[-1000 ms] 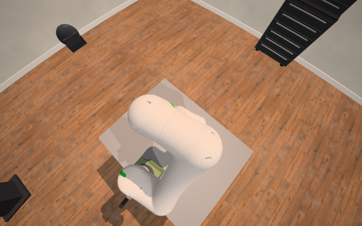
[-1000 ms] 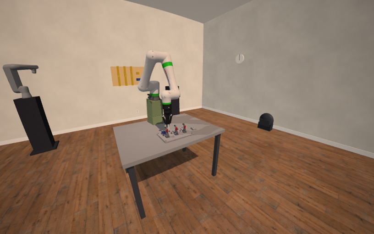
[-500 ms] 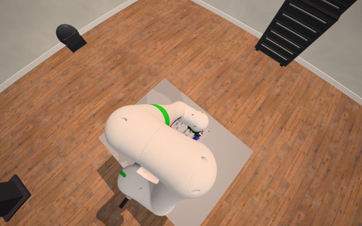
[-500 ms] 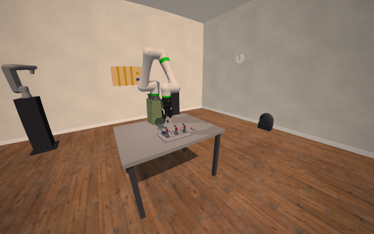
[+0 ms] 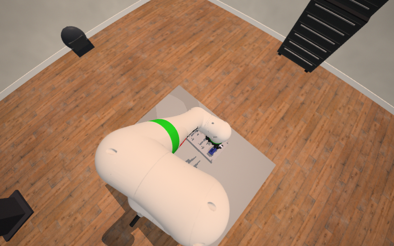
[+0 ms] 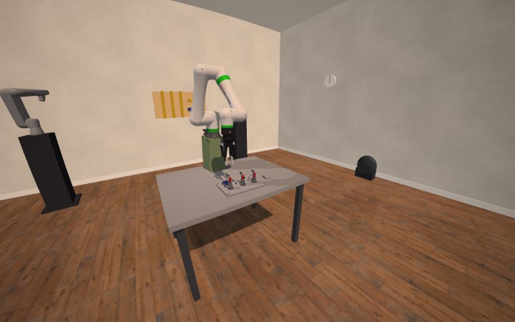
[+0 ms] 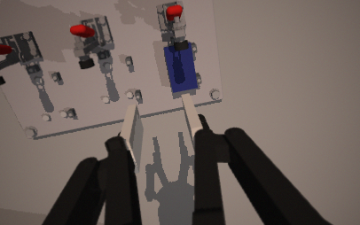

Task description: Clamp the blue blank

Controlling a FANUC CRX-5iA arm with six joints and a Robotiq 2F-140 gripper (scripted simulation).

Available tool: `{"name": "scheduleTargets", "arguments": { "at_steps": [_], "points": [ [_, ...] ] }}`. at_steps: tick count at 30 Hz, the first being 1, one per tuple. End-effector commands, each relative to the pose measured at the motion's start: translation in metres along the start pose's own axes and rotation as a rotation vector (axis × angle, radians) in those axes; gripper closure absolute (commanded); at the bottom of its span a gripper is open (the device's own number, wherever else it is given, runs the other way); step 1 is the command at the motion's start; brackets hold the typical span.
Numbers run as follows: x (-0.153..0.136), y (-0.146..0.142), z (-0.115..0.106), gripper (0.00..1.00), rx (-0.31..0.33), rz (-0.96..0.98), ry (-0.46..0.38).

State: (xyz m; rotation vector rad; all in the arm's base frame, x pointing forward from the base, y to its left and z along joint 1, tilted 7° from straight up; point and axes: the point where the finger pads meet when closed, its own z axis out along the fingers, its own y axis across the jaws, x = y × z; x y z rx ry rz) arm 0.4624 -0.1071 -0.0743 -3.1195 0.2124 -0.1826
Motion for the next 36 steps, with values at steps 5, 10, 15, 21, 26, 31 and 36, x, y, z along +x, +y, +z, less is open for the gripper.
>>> {"name": "scheduleTargets", "arguments": {
  "at_steps": [5,10,15,21,26,31,36],
  "points": [
    [0.000,0.030,0.000,0.72,0.000,-0.001,0.000],
    [0.000,0.034,0.000,0.72,0.000,-0.001,0.000],
    [0.000,0.034,0.000,0.72,0.000,-0.001,0.000],
    [0.000,0.034,0.000,0.72,0.000,-0.001,0.000],
    [0.000,0.034,0.000,0.72,0.000,-0.001,0.000],
    [0.000,0.034,0.004,0.72,0.000,-0.001,0.000],
    [0.000,0.034,0.034,0.72,0.000,-0.001,0.000]
  ]
}}
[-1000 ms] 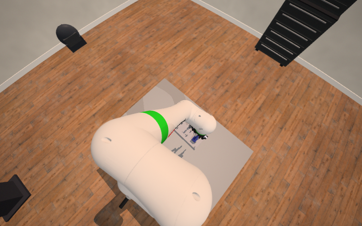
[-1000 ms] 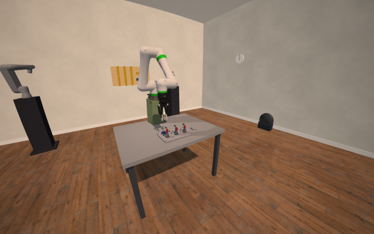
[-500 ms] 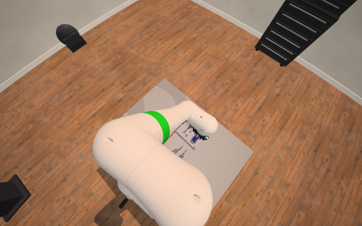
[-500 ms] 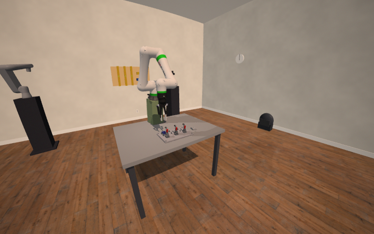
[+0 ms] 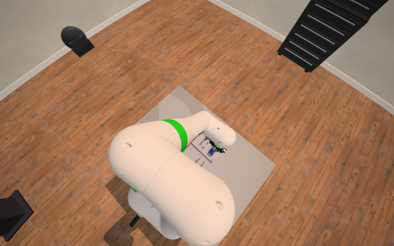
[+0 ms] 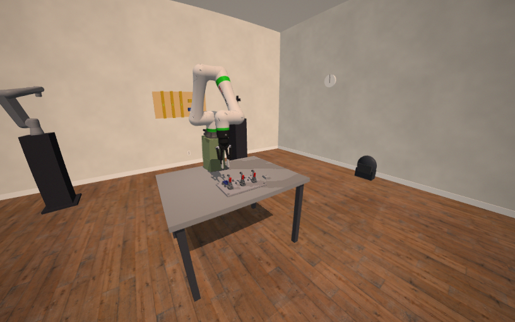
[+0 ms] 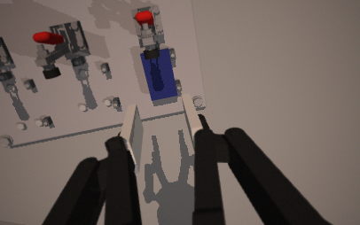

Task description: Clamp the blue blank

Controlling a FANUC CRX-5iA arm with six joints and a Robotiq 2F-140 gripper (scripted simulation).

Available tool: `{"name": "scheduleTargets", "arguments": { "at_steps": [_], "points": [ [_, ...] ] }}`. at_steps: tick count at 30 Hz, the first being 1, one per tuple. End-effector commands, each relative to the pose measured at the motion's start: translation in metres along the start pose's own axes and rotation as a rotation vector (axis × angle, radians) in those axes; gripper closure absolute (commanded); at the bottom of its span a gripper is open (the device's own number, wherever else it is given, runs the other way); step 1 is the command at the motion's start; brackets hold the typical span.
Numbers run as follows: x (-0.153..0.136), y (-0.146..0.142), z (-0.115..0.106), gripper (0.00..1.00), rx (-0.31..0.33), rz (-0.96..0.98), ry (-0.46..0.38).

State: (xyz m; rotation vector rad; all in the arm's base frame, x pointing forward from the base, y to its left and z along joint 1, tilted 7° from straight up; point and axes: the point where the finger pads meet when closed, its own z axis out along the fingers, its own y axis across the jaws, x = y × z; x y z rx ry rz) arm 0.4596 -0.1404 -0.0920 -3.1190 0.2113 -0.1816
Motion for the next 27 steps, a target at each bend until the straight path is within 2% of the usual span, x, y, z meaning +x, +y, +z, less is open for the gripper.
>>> {"name": "scheduleTargets", "arguments": {
  "at_steps": [1,4,13,21,23,27],
  "points": [
    [0.001,0.000,0.024,0.72,0.000,0.000,0.001],
    [0.001,0.000,0.039,0.72,0.000,0.000,0.001],
    [0.004,0.000,0.043,0.72,0.000,0.000,0.001],
    [0.048,0.000,0.043,0.72,0.000,0.000,0.001],
    [0.048,0.000,0.043,0.72,0.000,0.000,0.001],
    [0.070,0.000,0.043,0.72,0.000,0.000,0.001]
  ]
}}
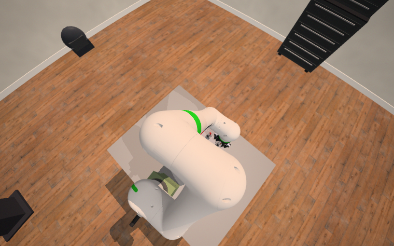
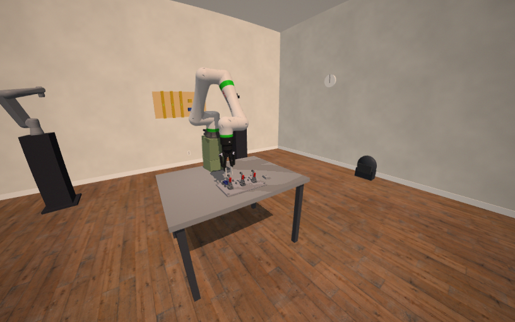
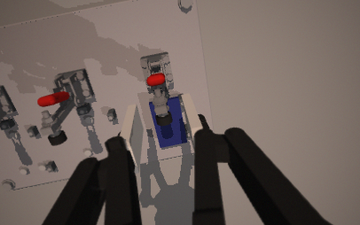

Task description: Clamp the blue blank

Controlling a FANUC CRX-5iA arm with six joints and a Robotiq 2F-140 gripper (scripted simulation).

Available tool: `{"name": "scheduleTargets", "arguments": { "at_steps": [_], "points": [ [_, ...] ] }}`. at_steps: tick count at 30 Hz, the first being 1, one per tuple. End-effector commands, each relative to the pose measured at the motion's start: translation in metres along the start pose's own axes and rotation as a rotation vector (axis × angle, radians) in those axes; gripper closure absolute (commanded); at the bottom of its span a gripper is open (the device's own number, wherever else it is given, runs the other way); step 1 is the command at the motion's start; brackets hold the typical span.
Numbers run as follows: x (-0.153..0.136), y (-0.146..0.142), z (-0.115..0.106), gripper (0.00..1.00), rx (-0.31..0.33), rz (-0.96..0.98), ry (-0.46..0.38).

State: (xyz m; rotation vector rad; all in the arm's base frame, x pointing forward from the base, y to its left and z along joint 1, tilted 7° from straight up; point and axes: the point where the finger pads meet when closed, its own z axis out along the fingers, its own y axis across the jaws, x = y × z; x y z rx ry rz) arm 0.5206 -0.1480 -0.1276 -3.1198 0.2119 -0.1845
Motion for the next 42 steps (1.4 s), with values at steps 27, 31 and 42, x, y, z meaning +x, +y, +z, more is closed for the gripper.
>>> {"name": "scheduleTargets", "arguments": {
  "at_steps": [27,31,42],
  "points": [
    [0.023,0.000,0.021,0.72,0.001,0.000,-0.001],
    [0.023,0.000,0.021,0.72,0.001,0.000,-0.001],
    [0.023,0.000,0.021,0.72,0.001,0.000,-0.001]
  ]
}}
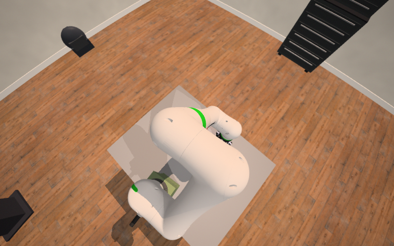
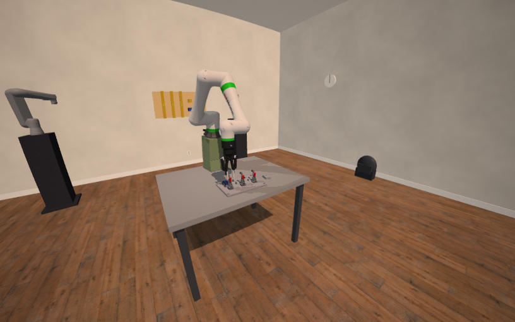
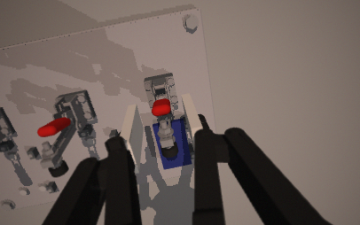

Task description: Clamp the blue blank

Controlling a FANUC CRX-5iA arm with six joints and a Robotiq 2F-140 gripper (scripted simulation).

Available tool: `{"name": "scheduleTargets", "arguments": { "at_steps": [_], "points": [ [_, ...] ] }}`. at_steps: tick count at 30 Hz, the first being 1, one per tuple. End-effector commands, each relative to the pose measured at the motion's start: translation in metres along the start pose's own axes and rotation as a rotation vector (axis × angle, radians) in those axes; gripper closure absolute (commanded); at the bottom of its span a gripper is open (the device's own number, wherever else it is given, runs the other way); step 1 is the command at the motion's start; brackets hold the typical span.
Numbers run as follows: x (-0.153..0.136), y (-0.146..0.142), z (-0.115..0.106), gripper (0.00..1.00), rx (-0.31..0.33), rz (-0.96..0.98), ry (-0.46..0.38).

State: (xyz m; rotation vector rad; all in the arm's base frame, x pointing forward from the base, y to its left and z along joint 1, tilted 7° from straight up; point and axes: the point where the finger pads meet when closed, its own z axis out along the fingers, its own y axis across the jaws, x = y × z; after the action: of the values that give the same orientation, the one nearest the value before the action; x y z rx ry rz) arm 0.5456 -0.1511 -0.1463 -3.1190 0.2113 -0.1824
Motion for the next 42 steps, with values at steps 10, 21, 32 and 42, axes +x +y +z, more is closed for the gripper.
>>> {"name": "scheduleTargets", "arguments": {
  "at_steps": [10,21,32,42],
  "points": [
    [0.000,0.000,0.019,0.72,0.000,0.000,0.000],
    [0.000,0.000,0.028,0.72,0.000,0.000,0.000],
    [0.000,0.000,0.028,1.00,0.000,0.000,0.000],
    [0.000,0.000,0.028,1.00,0.000,0.000,0.000]
  ]
}}
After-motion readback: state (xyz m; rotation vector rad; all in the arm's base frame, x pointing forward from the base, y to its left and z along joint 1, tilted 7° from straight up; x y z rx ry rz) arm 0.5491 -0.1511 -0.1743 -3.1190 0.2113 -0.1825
